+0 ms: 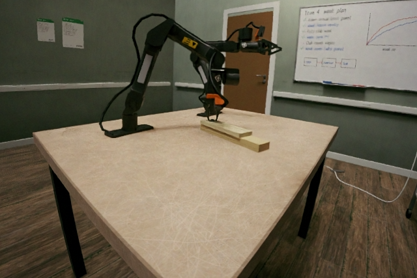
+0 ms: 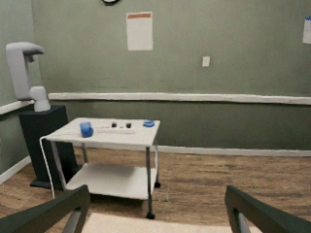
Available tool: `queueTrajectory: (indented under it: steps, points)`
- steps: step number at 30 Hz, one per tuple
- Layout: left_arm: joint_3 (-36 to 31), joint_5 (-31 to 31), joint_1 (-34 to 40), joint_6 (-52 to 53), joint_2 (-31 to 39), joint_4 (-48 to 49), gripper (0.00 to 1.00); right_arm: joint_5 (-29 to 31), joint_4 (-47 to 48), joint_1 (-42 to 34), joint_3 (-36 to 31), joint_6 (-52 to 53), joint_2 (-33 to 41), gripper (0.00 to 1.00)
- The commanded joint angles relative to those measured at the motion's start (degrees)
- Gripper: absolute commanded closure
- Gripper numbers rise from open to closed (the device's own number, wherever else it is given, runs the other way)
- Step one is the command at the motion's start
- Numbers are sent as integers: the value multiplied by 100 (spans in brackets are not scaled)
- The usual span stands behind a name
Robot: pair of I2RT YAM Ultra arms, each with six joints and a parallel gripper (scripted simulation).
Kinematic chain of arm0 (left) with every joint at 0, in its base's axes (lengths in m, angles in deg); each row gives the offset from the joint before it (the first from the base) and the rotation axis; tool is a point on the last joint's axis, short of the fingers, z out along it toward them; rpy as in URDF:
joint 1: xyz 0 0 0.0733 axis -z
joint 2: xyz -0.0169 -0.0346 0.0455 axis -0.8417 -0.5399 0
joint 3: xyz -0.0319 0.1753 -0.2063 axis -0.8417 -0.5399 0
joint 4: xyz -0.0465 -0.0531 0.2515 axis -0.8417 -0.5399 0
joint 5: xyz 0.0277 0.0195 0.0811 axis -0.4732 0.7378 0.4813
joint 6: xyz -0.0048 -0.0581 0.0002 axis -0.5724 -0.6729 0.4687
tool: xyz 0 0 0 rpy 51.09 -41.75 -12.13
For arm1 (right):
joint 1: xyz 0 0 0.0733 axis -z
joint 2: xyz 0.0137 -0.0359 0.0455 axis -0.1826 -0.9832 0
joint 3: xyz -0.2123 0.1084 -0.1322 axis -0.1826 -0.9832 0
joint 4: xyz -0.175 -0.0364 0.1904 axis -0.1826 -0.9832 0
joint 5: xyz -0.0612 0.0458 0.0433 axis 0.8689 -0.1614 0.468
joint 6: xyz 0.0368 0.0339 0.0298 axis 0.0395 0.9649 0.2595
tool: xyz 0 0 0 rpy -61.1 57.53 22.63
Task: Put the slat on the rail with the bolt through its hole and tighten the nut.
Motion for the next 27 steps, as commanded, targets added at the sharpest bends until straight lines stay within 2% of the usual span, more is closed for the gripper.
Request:
queueTrajectory:
  steps: [1,6,10,19,21,22,27]
  points:
    - [30,-1,1,0,12,31,0,1,3,0,25,1,37,66]
    - [30,-1,1,0,12,31,0,5,-5,-3,29,-346,42,66]
    - [30,-1,1,0,12,31,0,70,-46,-37,49,-1961,78,66]
    - [30,-1,1,0,12,31,0,74,-105,-44,110,-4302,109,66]
    - [30,-1,1,0,12,31,0,74,-105,-44,110,-4302,109,66]
    - [30,-1,1,0,12,31,0,75,-105,-45,110,-4957,111,66]
    - [30,-1,1,0,12,31,0,80,-124,-49,124,-6237,111,66]
